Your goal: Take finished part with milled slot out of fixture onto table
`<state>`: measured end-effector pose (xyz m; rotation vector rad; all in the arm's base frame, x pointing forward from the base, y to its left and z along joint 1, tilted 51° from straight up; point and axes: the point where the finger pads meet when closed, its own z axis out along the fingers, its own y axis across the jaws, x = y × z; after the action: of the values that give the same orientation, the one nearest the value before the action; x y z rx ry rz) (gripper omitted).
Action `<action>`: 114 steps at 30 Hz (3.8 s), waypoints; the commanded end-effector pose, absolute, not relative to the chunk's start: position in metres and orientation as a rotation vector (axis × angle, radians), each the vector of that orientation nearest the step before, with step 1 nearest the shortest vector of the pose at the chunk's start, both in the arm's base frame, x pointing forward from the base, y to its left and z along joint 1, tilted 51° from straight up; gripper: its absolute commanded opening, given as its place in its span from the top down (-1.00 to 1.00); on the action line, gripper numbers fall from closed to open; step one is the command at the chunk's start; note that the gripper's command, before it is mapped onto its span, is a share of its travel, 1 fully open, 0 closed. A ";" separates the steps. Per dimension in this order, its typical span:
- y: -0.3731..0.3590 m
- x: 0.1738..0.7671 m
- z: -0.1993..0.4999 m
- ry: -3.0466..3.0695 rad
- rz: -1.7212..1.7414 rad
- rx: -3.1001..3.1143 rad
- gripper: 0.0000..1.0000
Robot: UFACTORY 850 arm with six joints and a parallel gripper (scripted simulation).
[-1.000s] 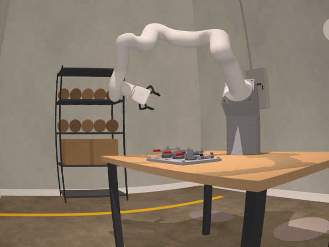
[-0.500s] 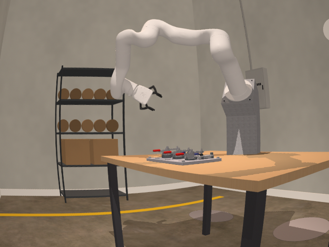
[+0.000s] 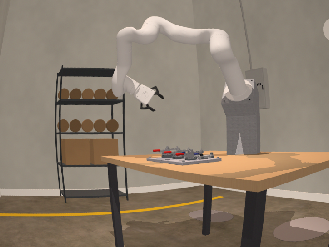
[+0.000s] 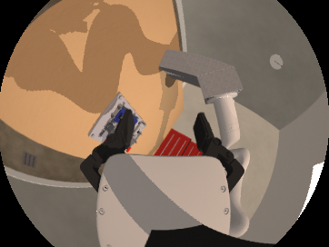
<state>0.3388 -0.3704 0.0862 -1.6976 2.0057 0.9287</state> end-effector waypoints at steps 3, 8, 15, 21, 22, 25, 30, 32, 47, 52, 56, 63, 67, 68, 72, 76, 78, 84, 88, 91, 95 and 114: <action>-0.351 0.344 0.089 1.986 0.774 -1.693 -1.00; -0.351 0.344 0.089 1.986 0.774 -1.693 -1.00; -0.351 0.344 0.089 1.985 0.774 -1.693 -1.00; -0.326 0.350 0.091 1.956 0.584 -1.681 -1.00; -0.326 0.350 0.091 1.956 0.584 -1.681 -1.00; -0.326 0.350 0.091 1.956 0.584 -1.681 -1.00; -0.326 0.350 0.091 1.956 0.584 -1.681 -1.00; -0.326 0.350 0.091 1.956 0.584 -1.681 -1.00; -0.296 0.358 0.093 1.911 0.362 -1.658 -1.00; -0.296 0.358 0.093 1.911 0.362 -1.658 -1.00; -0.296 0.358 0.093 1.911 0.362 -1.658 -1.00; -0.280 0.362 0.094 1.881 0.248 -1.641 -1.00; -0.280 0.362 0.094 1.881 0.248 -1.641 -1.00; -0.280 0.362 0.094 1.881 0.248 -1.641 -1.00; -0.280 0.362 0.094 1.881 0.248 -1.641 -1.00; -0.280 0.362 0.094 1.881 0.248 -1.641 -1.00; -0.274 0.364 0.095 1.869 0.196 -1.633 -1.00; -0.267 0.365 0.095 1.859 0.146 -1.626 -1.00; -0.267 0.365 0.095 1.859 0.146 -1.626 -1.00; -0.267 0.365 0.095 1.859 0.146 -1.626 -1.00; -0.267 0.365 0.095 1.859 0.146 -1.626 -1.00; -0.249 0.370 0.097 1.818 0.022 -1.600 -1.00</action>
<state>0.3697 -0.2491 0.0965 -1.6016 1.8190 0.0261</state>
